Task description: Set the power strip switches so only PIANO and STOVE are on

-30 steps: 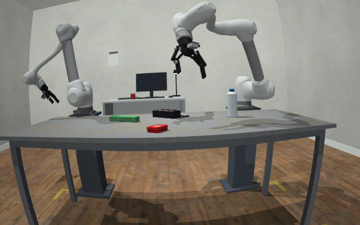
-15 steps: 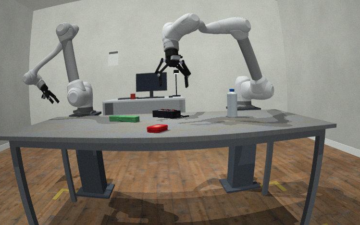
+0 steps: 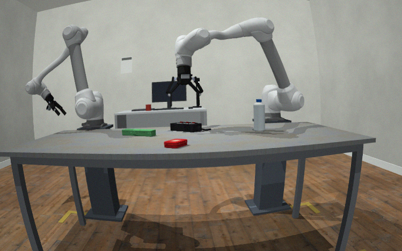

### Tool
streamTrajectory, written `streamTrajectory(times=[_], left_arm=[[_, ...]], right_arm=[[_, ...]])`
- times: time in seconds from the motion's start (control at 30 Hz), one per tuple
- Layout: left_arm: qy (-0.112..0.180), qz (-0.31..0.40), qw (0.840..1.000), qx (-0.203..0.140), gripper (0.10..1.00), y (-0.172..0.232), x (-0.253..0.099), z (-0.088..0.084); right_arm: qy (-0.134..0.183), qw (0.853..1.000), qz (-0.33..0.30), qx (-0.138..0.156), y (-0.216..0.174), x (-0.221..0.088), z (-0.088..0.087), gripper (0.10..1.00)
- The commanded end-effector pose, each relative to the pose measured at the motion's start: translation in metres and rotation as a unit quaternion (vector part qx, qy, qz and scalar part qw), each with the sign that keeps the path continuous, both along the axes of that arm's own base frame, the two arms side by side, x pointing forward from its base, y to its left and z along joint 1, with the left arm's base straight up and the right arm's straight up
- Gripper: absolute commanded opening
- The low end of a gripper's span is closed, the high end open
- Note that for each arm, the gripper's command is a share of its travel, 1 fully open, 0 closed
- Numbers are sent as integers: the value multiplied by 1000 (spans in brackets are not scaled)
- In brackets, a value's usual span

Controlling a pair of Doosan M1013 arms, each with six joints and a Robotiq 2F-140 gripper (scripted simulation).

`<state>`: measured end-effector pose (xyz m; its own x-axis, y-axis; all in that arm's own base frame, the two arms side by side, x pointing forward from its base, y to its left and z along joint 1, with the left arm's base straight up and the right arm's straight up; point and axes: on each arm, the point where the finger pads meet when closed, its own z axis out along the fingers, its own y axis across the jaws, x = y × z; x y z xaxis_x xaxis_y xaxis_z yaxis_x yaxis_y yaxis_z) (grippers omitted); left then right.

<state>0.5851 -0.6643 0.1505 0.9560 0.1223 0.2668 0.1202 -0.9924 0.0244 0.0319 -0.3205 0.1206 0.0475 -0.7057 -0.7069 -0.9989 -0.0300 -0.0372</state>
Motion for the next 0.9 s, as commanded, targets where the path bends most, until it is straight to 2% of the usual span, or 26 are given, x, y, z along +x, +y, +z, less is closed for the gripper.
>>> streamTrajectory(times=[0.0, 0.13, 0.87], left_arm=[[12, -24, 1000, 4, 1000, -6, -40, -10], [23, -46, 999, 10, 1000, -9, -77, -20], [24, -47, 999, 10, 1000, -9, -78, -20]], right_arm=[[0, 1000, 0, -1, 0, 0, 0, 1000], [0, 1000, 0, -1, 0, 0, 0, 1000], [0, 1000, 0, -1, 0, 0, 0, 1000]])
